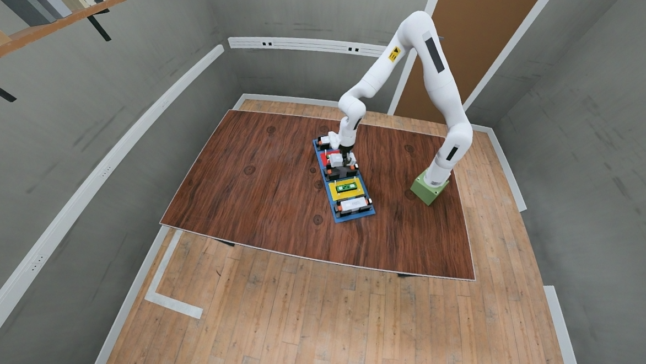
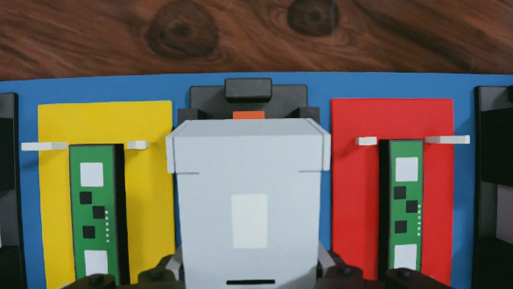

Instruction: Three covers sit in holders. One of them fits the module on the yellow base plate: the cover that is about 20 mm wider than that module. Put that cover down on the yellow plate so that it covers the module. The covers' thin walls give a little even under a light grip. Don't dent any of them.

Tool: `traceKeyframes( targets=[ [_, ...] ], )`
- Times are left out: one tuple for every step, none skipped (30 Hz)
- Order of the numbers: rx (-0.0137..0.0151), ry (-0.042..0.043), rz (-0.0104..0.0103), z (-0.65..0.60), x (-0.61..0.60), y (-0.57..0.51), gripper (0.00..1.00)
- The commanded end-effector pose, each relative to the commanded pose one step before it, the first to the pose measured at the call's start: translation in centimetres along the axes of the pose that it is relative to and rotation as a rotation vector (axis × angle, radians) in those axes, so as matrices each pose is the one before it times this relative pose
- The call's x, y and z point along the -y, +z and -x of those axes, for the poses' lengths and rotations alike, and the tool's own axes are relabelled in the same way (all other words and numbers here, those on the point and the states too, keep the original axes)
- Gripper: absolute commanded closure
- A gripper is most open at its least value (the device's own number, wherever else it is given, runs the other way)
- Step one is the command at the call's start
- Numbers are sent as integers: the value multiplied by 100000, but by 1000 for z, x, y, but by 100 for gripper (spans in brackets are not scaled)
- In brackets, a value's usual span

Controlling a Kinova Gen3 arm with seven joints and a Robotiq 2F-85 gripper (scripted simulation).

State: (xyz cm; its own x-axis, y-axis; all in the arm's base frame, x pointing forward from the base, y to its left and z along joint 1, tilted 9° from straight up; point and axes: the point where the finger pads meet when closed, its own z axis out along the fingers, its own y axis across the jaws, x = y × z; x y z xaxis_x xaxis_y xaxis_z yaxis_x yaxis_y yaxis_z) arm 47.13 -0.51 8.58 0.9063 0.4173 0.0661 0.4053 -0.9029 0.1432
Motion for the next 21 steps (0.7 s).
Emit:
traceKeyframes(
  targets=[
    [-158,-12,76,-56,-14,-84,100],
    [0,0,0,0,0,0,100],
    [0,0,0,0,0,0,100],
    [0,0,0,0,0,0,100],
    [6,0,-4,2,1,-297,100],
    [0,0,0,0,0,-300,100],
    [0,0,0,0,0,-300,100],
    [0,0,0,0,0,-300,100],
    [0,0,0,0,0,-300,100],
    [0,0,0,0,0,-300,100],
    [0,0,0,0,0,-300,100],
    [0,0,0,0,0,-300,100],
    [0,0,0,0,0,-300,100],
    [0,0,0,0,0,-300,100],
    [0,0,0,0,0,0,100],
    [0,0,0,0,0,0,100],
    [0,0,0,0,0,0,100],
    [0,0,0,0,0,0,100],
    [0,0,0,0,0,0,100],
    [0,0,0,0,0,0,100],
    [0,0,0,0,0,0,100]
  ],
)
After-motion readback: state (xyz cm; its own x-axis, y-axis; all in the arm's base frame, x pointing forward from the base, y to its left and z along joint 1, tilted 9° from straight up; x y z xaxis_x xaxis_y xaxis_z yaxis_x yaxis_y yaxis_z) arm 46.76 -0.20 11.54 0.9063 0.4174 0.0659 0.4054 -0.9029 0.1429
